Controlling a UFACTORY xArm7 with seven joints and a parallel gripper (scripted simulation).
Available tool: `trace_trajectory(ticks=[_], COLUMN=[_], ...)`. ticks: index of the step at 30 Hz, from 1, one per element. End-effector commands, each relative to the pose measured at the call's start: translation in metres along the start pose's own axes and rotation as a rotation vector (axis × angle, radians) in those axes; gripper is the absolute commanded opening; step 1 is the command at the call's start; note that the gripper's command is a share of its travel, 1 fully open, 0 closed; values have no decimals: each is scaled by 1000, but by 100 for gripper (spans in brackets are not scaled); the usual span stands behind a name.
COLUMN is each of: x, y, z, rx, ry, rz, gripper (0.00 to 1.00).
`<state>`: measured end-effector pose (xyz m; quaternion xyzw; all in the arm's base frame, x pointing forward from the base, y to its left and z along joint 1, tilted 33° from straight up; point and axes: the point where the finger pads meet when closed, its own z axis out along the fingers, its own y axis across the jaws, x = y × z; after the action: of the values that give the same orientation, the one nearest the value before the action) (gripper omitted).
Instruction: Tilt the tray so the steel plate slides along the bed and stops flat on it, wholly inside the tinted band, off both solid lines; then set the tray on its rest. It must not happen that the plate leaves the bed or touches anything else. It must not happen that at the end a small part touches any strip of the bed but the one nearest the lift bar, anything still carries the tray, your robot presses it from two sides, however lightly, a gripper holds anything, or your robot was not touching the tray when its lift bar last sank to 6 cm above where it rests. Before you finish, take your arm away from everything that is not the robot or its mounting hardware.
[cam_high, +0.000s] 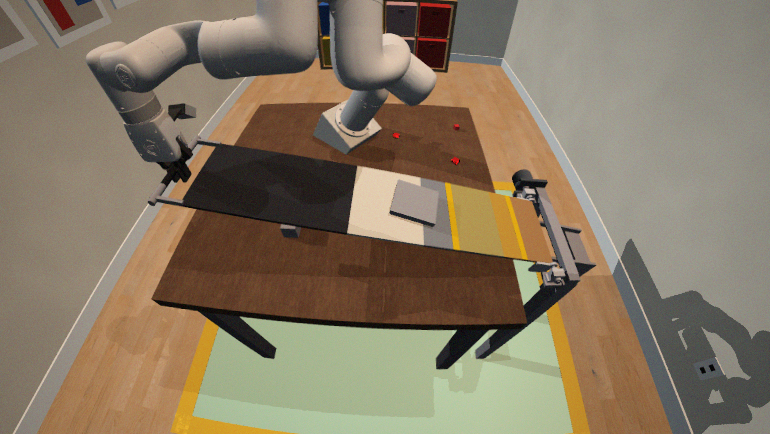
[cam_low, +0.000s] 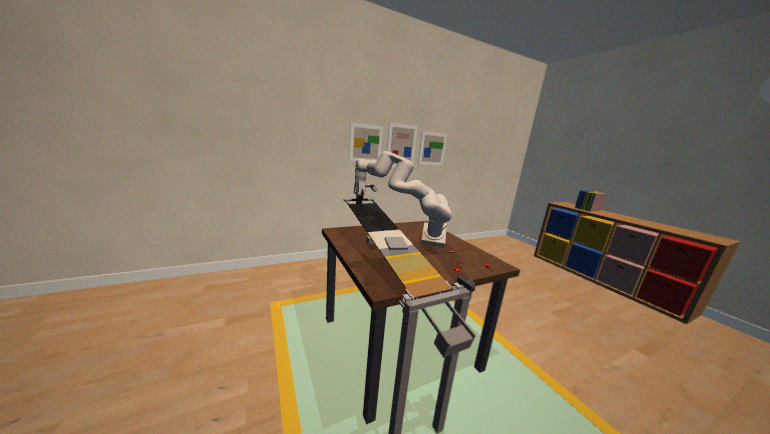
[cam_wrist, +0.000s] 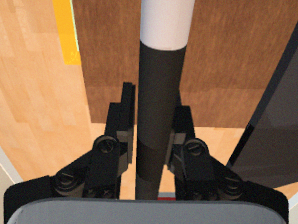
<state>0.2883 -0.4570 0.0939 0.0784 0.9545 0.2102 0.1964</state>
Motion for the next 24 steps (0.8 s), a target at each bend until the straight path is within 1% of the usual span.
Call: trace_trajectory(ticks=[1, 6, 7, 23, 24], x=[0, 0, 0, 0, 0], y=[-11, -11, -12, -12, -11], z=[51, 51, 58, 61, 50], rx=[5, 5, 5, 5, 5], ry=[4, 4, 4, 4, 4], rz=[0, 0, 0, 0, 0], gripper=[0, 0, 0, 0, 0])
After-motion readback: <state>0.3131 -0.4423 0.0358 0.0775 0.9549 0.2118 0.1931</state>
